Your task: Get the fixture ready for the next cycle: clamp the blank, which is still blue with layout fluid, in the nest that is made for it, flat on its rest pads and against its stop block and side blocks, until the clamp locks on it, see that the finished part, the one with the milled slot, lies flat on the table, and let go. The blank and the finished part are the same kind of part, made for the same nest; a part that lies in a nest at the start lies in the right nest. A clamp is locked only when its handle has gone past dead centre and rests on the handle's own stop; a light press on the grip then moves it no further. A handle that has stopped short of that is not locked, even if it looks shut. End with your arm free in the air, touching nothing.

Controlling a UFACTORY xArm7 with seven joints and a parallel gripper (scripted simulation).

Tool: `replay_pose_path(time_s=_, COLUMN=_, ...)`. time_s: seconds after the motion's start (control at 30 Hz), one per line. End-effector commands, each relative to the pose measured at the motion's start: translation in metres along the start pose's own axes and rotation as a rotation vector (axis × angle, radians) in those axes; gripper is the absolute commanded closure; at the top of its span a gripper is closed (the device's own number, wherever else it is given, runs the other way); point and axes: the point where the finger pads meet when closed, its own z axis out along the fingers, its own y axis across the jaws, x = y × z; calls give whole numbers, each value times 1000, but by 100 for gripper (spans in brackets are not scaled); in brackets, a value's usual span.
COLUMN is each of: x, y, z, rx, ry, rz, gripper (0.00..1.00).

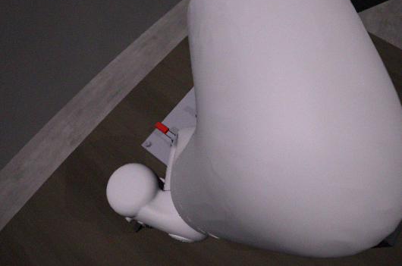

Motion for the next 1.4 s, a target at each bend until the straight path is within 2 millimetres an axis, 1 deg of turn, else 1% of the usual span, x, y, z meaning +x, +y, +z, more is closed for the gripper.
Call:
replay_pose_path(time_s=0.0, x=1, y=-1, z=-3, rx=3, ry=3, rz=0, gripper=100)
replay_pose_path(time_s=0.3, x=1, y=-1, z=-18, rx=3, ry=3, rz=0, gripper=100)
replay_pose_path(time_s=0.47, x=1, y=-1, z=-38, rx=3, ry=3, rz=0, gripper=100)
replay_pose_path(time_s=0.77, x=1, y=-1, z=-82, rx=3, ry=3, rz=0, gripper=100)
replay_pose_path(time_s=0.83, x=1, y=-1, z=-82, rx=3, ry=3, rz=0, gripper=100)
replay_pose_path(time_s=1.07, x=1, y=-1, z=-108, rx=3, ry=3, rz=0, gripper=100)
replay_pose_path(time_s=1.2, x=1, y=-1, z=-117, rx=3, ry=3, rz=0, gripper=100)
replay_pose_path(time_s=1.37, x=1, y=-1, z=-121, rx=3, ry=3, rz=0, gripper=100)
